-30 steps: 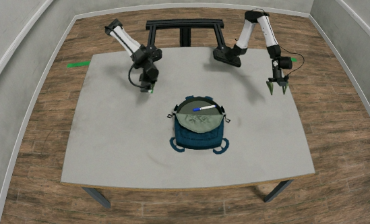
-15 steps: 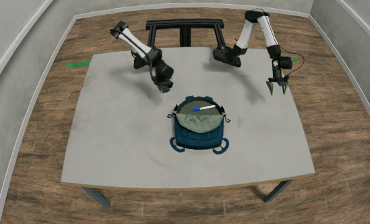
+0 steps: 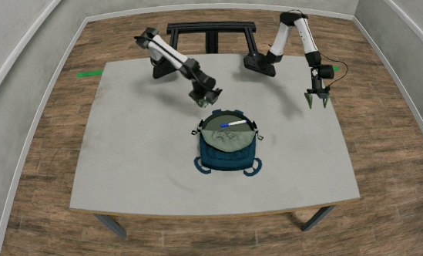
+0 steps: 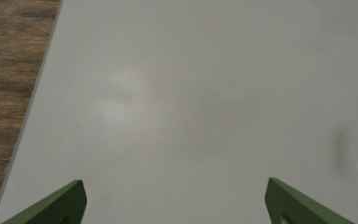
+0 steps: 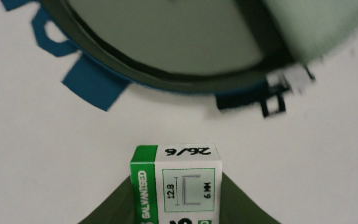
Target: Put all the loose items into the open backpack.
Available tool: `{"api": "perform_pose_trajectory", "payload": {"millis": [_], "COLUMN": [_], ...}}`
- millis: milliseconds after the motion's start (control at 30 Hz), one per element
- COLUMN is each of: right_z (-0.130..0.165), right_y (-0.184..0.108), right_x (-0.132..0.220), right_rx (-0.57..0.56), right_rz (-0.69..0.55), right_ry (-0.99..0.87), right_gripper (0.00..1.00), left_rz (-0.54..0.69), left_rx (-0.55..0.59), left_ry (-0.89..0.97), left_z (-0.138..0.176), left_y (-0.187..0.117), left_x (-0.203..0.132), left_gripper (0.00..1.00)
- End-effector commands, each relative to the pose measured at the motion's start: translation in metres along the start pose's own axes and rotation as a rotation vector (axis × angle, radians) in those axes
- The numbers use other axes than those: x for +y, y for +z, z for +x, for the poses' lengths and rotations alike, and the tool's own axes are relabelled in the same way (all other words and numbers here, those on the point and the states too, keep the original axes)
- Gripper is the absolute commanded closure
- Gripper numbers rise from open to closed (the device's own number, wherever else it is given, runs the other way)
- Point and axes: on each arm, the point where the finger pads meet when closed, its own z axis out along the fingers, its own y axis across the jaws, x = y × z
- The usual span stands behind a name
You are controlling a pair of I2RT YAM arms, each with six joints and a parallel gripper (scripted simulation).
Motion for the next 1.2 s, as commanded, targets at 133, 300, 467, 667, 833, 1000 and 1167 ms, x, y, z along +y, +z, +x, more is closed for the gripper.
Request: {"api": "perform_pose_trajectory", "payload": {"millis": [133, 300, 467, 667, 833, 1000, 1167], "right_z": [-0.037, -0.057, -0.082, -0.093, -0.091, -0.081, -0.080], "right_y": [0.002, 0.006, 0.011, 0.021, 0.029, 0.049, 0.061], "right_x": [0.024, 0.037, 0.054, 0.052, 0.051, 0.055, 0.054], "right_rx": [-0.002, -0.001, -0.001, 0.006, 0.011, 0.021, 0.020], "right_rz": [-0.070, -0.098, -0.133, -0.158, -0.152, -0.153, -0.149], "right_ry": [-0.325, -0.484, -0.682, -0.756, -0.758, -0.761, -0.760], "right_gripper": [0.71, 0.71, 0.71, 0.71, 0.71, 0.71, 0.71], "left_rz": [-0.003, -0.003, -0.003, -0.003, -0.003, -0.003, -0.003], "left_rx": [-0.011, -0.011, -0.011, -0.011, -0.011, -0.011, -0.011], "left_ry": [0.002, 0.002, 0.002, 0.002, 0.002, 0.002, 0.002], "left_z": [-0.004, -0.004, -0.004, -0.004, -0.004, -0.004, -0.004], "left_y": [-0.002, -0.002, -0.002, -0.002, -0.002, -0.002, -0.002], "left_x": [0.001, 0.001, 0.001, 0.001, 0.001, 0.001, 0.001], "left_gripper": [0.10, 0.10, 0.10, 0.10, 0.10, 0.10, 0.10]}}
